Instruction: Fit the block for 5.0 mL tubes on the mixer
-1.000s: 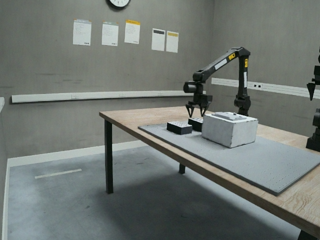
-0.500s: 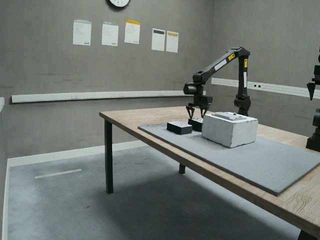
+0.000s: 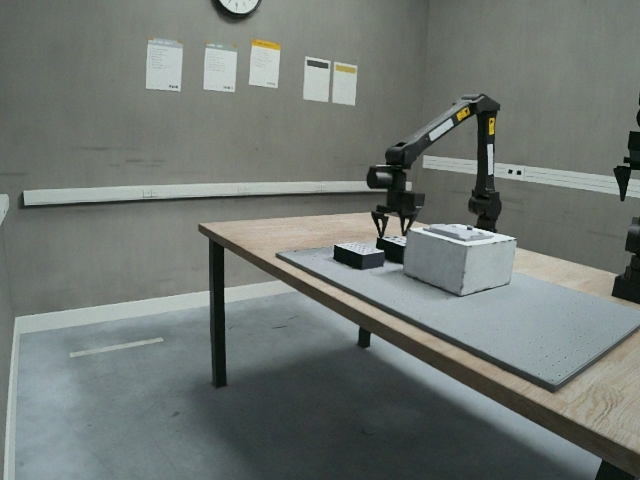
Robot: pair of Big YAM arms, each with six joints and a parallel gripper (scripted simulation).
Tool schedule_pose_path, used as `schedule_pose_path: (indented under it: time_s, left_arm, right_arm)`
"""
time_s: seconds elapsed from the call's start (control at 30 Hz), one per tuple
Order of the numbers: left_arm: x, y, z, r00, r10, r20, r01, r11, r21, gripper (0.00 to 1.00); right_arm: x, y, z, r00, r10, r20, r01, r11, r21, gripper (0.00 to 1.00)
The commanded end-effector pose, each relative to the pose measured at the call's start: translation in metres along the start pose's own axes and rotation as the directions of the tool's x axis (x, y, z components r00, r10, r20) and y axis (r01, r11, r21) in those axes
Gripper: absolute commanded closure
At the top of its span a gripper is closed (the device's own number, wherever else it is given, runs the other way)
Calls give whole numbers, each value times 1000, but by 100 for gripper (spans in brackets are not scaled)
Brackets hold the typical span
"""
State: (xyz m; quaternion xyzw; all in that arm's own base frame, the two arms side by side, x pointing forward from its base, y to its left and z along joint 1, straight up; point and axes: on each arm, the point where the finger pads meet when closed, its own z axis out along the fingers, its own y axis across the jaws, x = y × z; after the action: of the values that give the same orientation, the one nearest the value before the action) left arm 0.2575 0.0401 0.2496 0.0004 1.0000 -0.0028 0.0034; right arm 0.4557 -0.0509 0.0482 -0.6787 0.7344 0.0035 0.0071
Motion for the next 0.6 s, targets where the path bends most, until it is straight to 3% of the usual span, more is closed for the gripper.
schedule_pose_path:
  time_s: [0.0, 0.3, 0.57]
  left_arm:
    - [-6, 3, -19, 999, -7, 45, 7, 1000, -3, 0]
    - [-5, 3, -20, 999, -7, 51, 7, 1000, -4, 0]
    - [-7, 3, -16, 999, -7, 36, 7, 1000, -1, 0]
  right_arm:
    - [7, -9, -9, 1000, 5, -1, -5, 999, 34, 0]
    - [7, 3, 11, 1000, 6, 1, -6, 1000, -18, 0]
    - [7, -2, 4, 1000, 6, 0, -6, 1000, 13, 0]
